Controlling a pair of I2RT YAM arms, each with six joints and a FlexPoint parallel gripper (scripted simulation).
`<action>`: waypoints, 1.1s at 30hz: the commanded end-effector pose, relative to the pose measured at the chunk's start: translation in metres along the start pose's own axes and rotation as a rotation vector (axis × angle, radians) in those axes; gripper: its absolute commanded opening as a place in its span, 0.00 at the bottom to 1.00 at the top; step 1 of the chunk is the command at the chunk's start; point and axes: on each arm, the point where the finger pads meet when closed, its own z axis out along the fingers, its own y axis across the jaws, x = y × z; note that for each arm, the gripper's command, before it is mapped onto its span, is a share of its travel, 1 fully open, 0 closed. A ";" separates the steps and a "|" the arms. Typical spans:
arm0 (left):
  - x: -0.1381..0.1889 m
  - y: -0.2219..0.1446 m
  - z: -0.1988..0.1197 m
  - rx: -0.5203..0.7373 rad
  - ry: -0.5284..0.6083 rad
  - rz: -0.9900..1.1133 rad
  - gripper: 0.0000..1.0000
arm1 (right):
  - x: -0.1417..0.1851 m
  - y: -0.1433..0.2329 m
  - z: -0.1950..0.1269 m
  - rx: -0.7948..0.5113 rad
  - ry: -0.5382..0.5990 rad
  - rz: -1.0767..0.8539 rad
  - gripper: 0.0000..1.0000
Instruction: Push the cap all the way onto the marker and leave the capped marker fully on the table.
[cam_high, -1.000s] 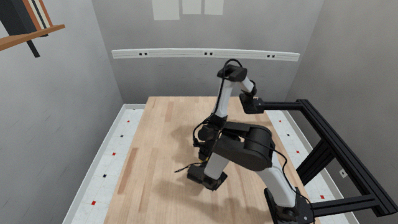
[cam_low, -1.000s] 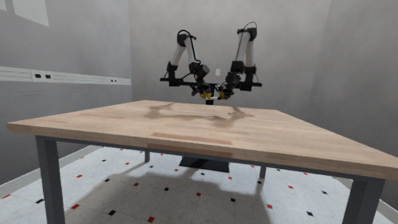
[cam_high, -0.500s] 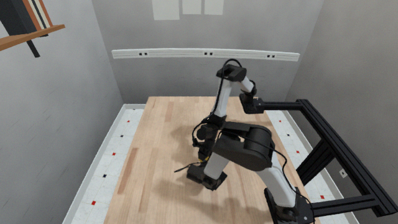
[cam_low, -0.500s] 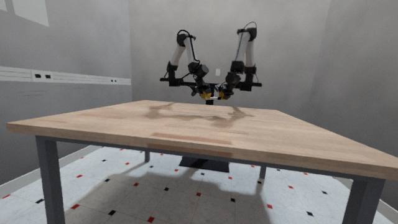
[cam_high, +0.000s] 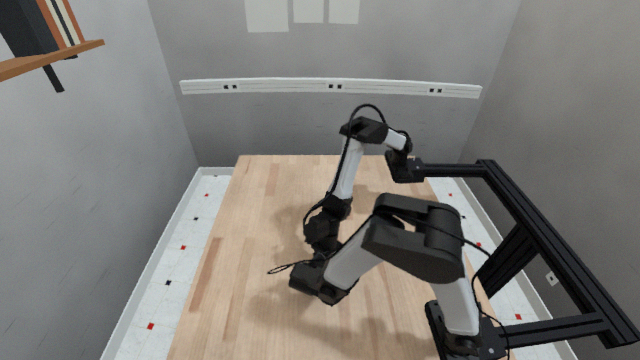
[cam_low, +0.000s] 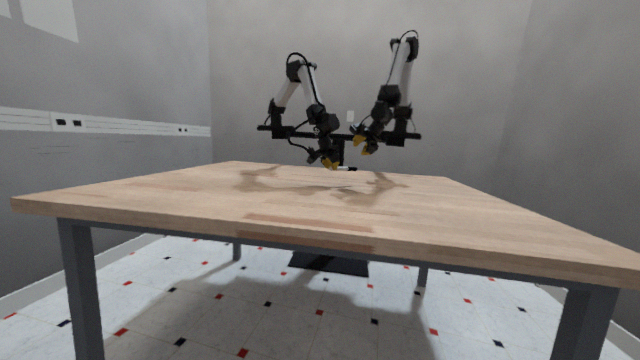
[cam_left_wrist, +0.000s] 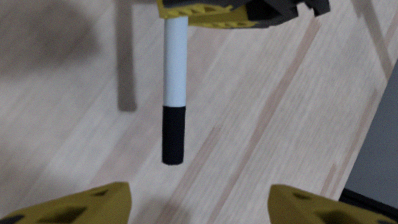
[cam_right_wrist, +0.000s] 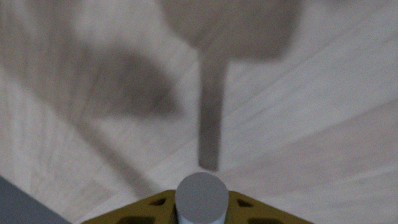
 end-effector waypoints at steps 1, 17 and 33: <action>0.005 -0.009 -0.015 0.029 0.032 0.014 0.65 | 0.000 -0.010 0.005 0.179 0.026 0.032 0.06; 0.018 -0.010 -0.003 0.042 0.070 -0.007 0.65 | -0.008 -0.005 0.015 0.290 0.026 0.062 0.06; 0.018 -0.010 -0.003 0.042 0.070 -0.007 0.65 | -0.007 0.005 0.020 0.221 0.017 0.037 0.06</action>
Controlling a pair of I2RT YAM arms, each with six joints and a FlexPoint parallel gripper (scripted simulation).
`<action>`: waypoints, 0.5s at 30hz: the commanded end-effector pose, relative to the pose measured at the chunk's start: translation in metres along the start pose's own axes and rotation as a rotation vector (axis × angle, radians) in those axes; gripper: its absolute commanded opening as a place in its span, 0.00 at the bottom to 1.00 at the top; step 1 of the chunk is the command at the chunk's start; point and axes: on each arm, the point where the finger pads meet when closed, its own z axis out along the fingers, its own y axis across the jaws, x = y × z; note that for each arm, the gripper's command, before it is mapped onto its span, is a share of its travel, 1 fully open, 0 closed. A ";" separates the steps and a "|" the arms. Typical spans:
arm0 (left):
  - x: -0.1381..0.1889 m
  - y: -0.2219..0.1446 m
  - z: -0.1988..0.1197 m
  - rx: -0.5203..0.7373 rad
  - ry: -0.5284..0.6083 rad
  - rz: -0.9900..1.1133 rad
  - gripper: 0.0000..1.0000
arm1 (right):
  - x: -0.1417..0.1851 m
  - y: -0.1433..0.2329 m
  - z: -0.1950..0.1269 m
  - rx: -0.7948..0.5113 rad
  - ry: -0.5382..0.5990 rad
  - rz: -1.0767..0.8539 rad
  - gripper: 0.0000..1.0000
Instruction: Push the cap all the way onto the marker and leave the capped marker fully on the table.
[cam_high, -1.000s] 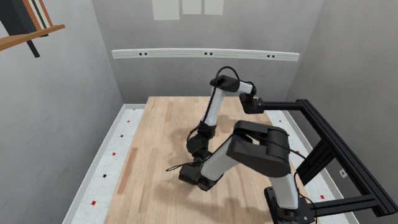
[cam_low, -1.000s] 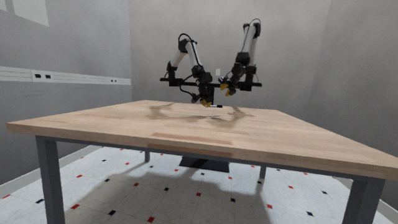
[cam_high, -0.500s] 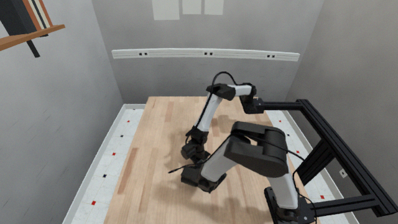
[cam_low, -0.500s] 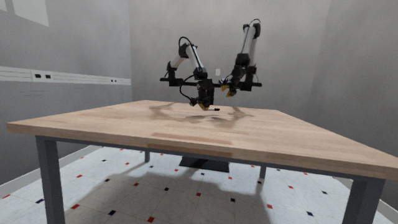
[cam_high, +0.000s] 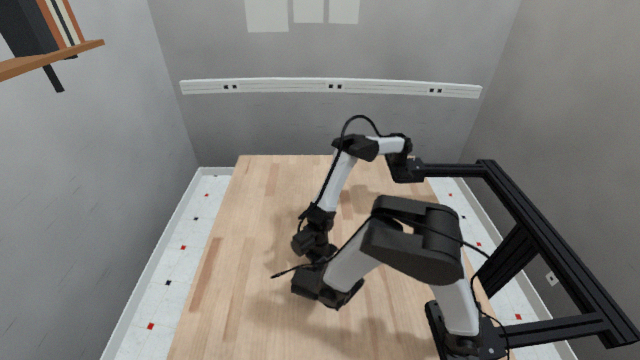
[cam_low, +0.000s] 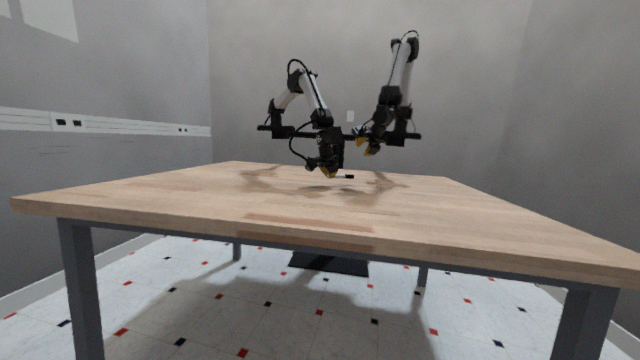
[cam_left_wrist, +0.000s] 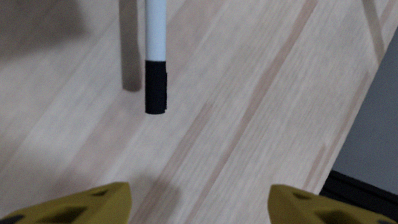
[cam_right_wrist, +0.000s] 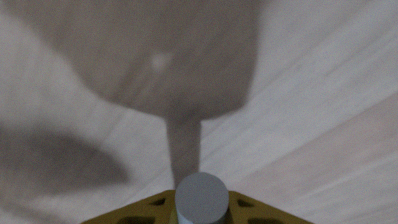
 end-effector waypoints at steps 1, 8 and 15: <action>-0.003 -0.005 -0.003 0.008 0.002 0.022 0.65 | 0.008 0.011 -0.005 -0.046 0.002 -0.034 0.06; -0.003 -0.005 -0.003 0.008 0.002 0.022 0.65 | -0.002 0.012 0.008 -0.046 0.003 -0.026 0.06; -0.003 -0.005 -0.003 0.008 0.002 0.022 0.65 | -0.006 0.015 0.016 -0.049 0.007 -0.025 0.06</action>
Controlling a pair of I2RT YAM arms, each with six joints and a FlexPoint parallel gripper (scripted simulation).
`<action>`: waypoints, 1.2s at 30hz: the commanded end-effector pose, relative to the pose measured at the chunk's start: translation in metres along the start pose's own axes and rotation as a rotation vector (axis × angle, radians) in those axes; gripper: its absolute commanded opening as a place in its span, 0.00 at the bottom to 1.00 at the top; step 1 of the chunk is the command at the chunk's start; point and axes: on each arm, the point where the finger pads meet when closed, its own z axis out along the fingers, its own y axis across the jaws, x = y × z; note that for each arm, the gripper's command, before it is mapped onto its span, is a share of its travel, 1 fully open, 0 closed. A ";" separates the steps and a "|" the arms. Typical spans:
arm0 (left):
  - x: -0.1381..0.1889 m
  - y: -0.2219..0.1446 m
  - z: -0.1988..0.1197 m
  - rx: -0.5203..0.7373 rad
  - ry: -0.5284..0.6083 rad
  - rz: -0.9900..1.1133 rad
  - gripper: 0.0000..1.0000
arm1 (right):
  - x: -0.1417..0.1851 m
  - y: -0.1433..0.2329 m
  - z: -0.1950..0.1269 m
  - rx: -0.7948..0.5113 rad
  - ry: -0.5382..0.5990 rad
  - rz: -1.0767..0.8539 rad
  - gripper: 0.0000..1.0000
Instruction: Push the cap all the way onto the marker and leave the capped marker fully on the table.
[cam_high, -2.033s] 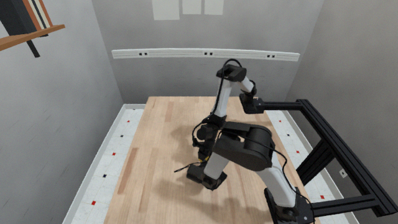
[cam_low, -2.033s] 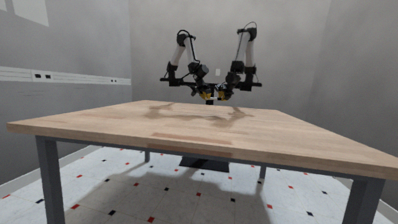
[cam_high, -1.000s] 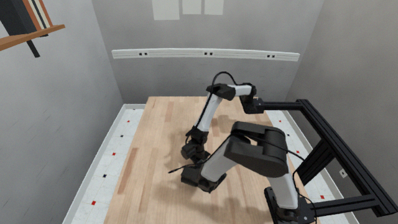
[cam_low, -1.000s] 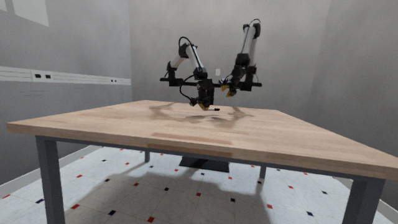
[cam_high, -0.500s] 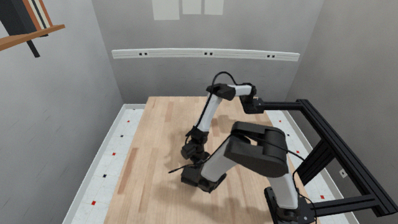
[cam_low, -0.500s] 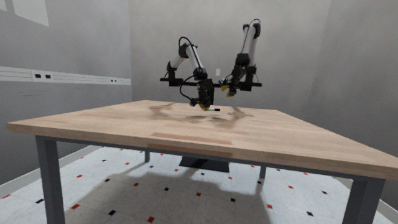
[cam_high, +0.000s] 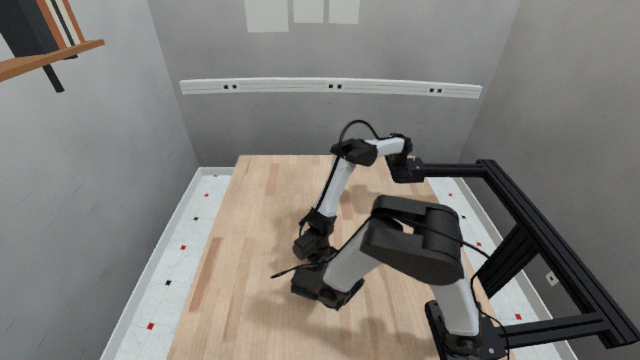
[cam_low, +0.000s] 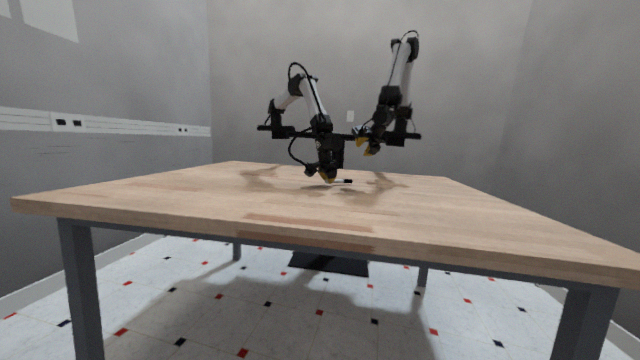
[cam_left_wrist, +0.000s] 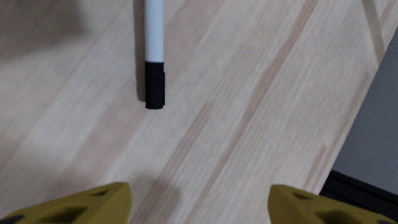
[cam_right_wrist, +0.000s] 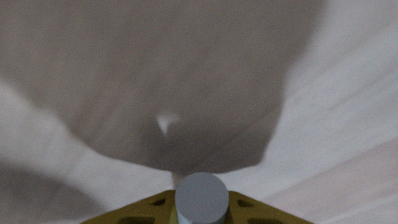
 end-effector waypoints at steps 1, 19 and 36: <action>-0.003 -0.005 -0.003 0.008 0.002 0.022 0.65 | 0.000 0.023 -0.007 -0.066 0.008 -0.020 0.06; -0.003 -0.005 -0.003 0.008 0.002 0.022 0.65 | 0.005 0.022 -0.015 -0.095 0.011 -0.024 0.34; -0.003 -0.005 -0.003 0.008 0.001 0.022 0.65 | 0.001 0.007 -0.089 -0.065 0.021 -0.019 0.34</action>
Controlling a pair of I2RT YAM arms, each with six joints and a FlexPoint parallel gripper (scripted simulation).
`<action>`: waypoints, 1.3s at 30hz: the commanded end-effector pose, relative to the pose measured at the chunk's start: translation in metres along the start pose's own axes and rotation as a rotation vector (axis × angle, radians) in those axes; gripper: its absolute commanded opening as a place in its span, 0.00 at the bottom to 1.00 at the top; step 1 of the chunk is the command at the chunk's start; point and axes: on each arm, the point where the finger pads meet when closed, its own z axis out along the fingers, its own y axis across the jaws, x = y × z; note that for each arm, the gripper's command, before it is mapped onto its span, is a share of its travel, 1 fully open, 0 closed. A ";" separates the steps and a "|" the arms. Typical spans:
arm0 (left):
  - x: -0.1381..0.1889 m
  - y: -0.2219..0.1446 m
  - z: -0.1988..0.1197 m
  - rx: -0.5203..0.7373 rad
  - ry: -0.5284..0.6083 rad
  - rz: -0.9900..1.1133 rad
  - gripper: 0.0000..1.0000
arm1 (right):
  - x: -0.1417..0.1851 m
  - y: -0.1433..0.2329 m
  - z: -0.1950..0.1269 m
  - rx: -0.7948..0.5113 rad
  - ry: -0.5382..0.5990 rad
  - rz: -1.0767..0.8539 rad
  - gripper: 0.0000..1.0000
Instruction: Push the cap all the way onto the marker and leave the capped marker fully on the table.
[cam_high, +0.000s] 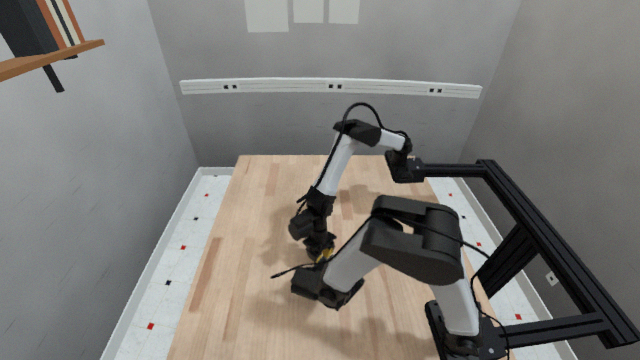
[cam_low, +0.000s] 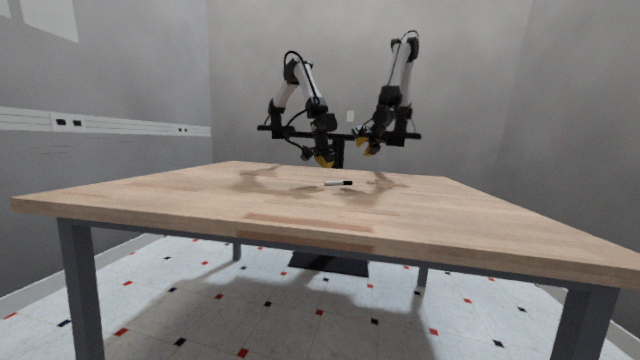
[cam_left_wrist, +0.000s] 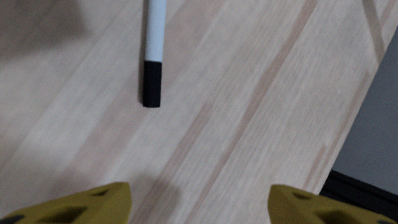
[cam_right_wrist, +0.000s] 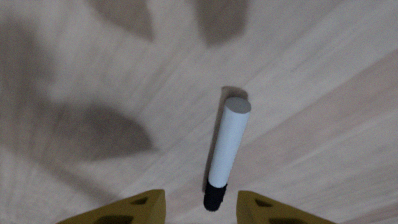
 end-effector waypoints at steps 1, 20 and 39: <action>-0.003 -0.005 -0.003 0.008 0.001 0.022 0.65 | 0.004 0.001 -0.027 0.006 0.021 -0.008 0.34; -0.023 0.007 -0.004 -0.127 -0.080 0.051 0.65 | -0.017 -0.005 -0.111 -0.037 -0.077 -0.106 0.65; -0.035 -0.010 0.038 -0.542 -0.202 0.233 0.65 | -0.147 -0.074 -0.172 -0.155 -0.606 -0.615 0.65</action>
